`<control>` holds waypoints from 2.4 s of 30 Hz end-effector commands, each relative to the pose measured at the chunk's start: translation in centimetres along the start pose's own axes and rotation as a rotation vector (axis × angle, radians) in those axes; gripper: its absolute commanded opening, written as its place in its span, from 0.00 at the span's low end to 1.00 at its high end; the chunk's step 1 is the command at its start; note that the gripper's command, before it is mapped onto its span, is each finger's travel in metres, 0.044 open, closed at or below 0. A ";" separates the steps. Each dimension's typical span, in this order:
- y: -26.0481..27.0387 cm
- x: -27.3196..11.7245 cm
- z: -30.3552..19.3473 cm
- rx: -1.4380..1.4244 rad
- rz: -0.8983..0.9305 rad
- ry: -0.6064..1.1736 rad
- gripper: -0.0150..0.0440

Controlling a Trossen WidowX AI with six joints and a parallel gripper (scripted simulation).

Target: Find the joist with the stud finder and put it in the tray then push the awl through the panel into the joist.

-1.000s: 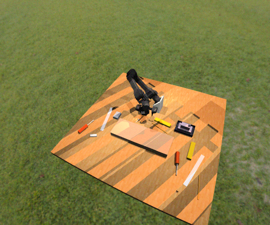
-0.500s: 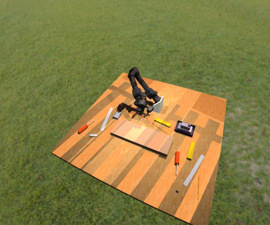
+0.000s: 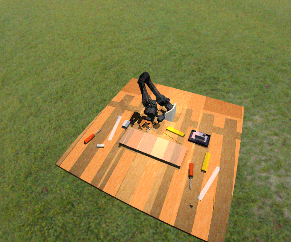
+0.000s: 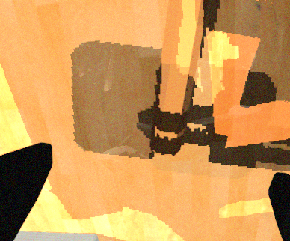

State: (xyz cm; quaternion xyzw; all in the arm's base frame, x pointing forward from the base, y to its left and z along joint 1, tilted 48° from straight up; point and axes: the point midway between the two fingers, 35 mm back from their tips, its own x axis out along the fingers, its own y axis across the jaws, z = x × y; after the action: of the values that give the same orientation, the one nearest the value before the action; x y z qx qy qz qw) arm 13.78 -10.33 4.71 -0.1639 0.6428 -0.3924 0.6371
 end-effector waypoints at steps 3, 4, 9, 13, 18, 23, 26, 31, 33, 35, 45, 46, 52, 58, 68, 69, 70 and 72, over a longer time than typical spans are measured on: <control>0.0 1.0 0.0 -0.009 -0.002 0.001 1.00; 0.1 1.2 0.1 -0.009 -0.001 0.001 1.00; 0.1 2.0 0.1 -0.009 -0.001 0.001 1.00; 0.0 2.6 0.2 -0.009 -0.002 0.001 1.00; 0.0 3.4 0.2 -0.009 -0.005 0.001 1.00; -0.2 4.2 0.1 -0.009 -0.008 0.000 1.00; -0.2 4.4 0.1 -0.009 -0.010 0.001 1.00; -0.2 4.4 0.1 -0.009 -0.010 0.001 0.82; -0.2 4.4 0.1 -0.009 -0.010 0.001 0.73; -0.2 4.4 0.1 -0.009 -0.010 0.001 0.64; -0.2 4.4 0.1 -0.009 -0.010 0.001 0.33; -0.2 4.4 0.1 -0.009 -0.010 0.001 0.32; 0.0 3.8 0.3 -0.010 -0.002 -0.001 0.25; 0.6 1.8 0.6 -0.013 0.019 -0.003 0.25; 1.0 -2.1 0.5 -0.016 0.032 0.001 0.25; 1.0 -2.5 0.5 -0.016 0.032 0.002 0.25; 1.0 -2.9 0.4 -0.016 0.031 0.002 0.25; 0.9 -3.7 0.3 -0.016 0.029 0.003 0.25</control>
State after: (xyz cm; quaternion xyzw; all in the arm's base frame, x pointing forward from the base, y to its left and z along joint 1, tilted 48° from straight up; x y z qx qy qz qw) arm 14.66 -8.29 5.61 -0.1616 0.6510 -0.3763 0.6391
